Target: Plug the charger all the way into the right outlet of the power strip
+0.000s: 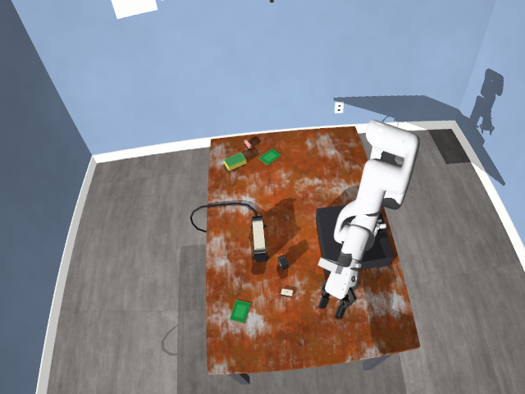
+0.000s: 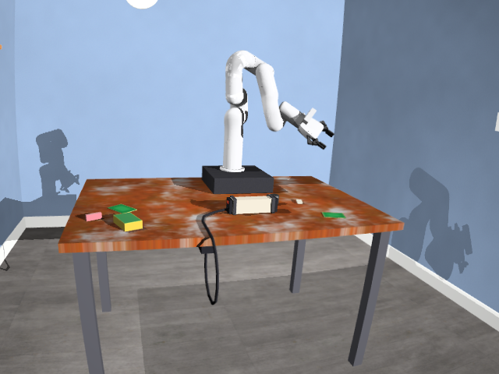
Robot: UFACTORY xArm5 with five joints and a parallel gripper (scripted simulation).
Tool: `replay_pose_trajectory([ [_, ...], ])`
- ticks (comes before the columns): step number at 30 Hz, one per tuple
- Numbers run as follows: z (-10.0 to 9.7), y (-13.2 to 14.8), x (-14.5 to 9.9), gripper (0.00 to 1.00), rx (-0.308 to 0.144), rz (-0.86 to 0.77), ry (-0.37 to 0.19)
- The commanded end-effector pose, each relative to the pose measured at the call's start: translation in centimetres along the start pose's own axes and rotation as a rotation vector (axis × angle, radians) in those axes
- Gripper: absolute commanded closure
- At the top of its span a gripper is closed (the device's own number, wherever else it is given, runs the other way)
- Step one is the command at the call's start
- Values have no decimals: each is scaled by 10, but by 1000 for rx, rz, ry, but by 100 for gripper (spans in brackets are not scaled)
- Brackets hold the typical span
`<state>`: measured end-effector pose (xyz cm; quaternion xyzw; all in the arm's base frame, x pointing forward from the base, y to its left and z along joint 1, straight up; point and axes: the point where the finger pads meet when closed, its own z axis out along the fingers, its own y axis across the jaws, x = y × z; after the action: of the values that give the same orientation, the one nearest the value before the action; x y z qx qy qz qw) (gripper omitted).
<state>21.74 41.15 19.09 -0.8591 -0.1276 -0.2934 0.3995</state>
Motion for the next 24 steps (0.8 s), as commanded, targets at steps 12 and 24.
replay_pose_trajectory([
  [12,0,-1,1,0,2,0,2],
  [24,0,1,2,47,-2,5,1],
])
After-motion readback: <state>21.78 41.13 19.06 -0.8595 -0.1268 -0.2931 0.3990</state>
